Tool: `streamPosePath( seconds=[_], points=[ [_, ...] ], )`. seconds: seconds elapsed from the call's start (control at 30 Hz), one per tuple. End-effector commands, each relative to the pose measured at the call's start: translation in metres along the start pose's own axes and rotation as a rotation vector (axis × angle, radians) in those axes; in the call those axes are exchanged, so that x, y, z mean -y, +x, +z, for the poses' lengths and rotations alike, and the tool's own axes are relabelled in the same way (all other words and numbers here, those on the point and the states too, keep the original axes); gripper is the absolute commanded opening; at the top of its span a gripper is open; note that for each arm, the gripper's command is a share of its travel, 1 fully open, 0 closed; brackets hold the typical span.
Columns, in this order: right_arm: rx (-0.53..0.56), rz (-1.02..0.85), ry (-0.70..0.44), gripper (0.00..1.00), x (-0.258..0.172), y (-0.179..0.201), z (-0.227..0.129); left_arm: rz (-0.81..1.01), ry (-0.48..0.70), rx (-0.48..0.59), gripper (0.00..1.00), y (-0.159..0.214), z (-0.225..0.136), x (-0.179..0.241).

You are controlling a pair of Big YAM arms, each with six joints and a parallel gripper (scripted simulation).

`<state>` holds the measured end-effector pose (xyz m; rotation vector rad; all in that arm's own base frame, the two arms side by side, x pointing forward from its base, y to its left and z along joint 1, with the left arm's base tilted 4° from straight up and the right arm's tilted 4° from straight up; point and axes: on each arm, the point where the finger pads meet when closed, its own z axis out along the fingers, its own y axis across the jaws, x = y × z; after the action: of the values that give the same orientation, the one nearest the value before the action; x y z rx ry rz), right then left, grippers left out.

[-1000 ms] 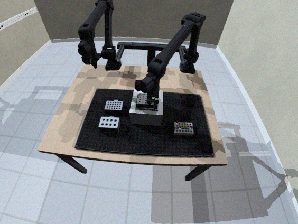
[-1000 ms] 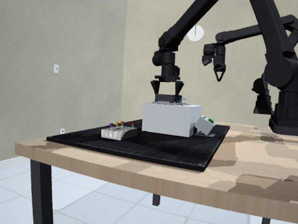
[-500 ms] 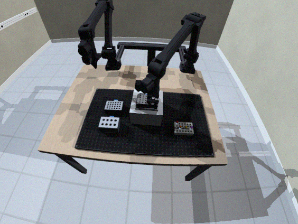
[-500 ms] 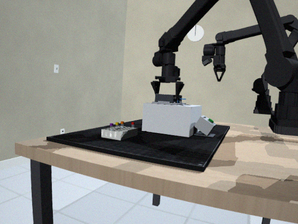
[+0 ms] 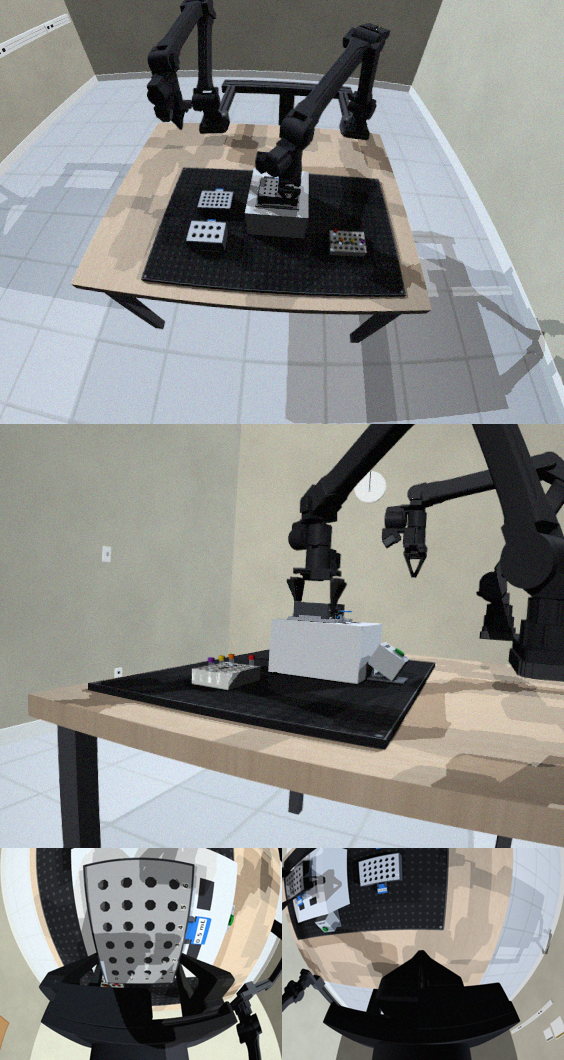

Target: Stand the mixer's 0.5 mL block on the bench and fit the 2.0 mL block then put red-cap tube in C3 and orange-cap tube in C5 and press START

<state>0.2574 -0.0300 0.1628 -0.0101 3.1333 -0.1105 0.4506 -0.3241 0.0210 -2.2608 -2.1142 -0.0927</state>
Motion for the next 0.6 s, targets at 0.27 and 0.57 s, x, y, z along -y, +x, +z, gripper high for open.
streamPosePath(
  seconds=[0.27, 0.57],
  points=[
    [0.072, -0.014, 0.003, 0.0, 0.0003, -0.026, -0.0264, 0.008, -0.003, 0.003, 0.0, -0.0052, 0.0022, -0.0067],
    [0.072, -0.014, 0.003, 0.0, 0.0001, -0.0257, -0.0262, 0.008, -0.003, 0.003, 0.0, -0.0052, 0.0022, -0.0067]
  ],
)
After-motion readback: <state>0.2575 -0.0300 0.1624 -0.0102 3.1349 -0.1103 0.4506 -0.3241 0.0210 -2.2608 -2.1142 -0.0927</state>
